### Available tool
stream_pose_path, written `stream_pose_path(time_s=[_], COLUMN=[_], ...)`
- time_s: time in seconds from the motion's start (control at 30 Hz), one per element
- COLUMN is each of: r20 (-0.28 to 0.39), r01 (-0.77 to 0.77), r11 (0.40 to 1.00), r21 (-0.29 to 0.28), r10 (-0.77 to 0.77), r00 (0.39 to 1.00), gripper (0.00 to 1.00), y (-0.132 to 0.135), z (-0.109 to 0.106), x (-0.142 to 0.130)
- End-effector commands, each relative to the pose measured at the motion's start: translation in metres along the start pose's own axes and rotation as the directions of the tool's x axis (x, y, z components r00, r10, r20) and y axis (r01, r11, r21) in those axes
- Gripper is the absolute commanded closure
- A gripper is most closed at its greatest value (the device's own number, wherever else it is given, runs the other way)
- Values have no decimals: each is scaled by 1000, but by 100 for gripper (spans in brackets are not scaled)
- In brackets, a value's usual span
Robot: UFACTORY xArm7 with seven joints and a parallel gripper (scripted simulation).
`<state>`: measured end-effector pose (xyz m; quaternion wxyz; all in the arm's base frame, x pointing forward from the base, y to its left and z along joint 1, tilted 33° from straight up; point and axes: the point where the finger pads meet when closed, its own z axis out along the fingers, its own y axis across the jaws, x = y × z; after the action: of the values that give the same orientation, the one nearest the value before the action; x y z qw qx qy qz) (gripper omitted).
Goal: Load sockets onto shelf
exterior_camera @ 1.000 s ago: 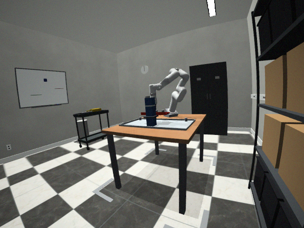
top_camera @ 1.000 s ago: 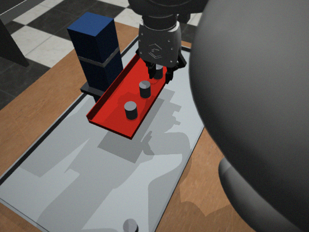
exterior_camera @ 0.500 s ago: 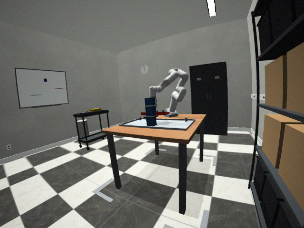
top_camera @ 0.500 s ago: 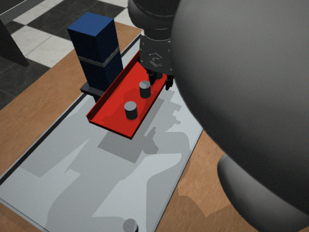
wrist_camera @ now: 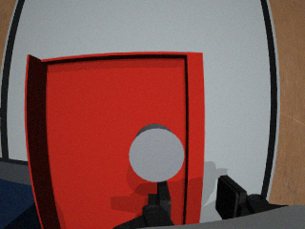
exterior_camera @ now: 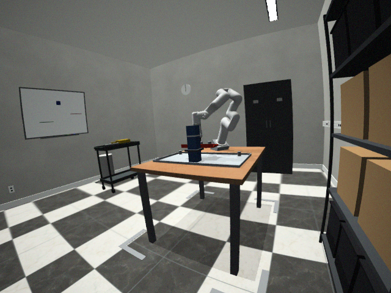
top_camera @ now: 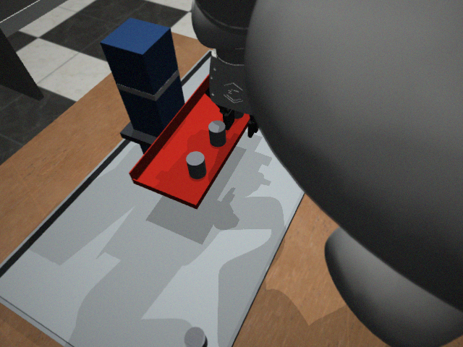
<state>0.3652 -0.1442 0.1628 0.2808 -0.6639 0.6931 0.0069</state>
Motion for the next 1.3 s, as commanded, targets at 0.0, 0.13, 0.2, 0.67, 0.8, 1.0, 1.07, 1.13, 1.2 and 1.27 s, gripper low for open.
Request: stream_pose_path(time_s=[0.0,0.13,0.2,0.67,0.8,1.0,1.07,1.13,1.2,1.27], r20=[-3,-3,-3,-3,-3,-3,-3,-3,-3,-3], r01=[0,0,0,0,0,0,0,0,0,0], r11=[1000,1000,1000,1000,1000,1000,1000,1000,1000,1000], r21=[4,4,4,4,4,4,4,4,4,4], r10=[0,0,0,0,0,0,0,0,0,0], r00=[1000,1000,1000,1000,1000,1000,1000,1000,1000,1000], gripper=[53,100,100,100,100,100,100,100,100,100], y=[-1,-1,-1,-1,-1,-1,-1,-1,-1,-1], z=[0,0,0,0,0,0,0,0,0,0], x=[1,1,1,1,1,1,1,1,1,1])
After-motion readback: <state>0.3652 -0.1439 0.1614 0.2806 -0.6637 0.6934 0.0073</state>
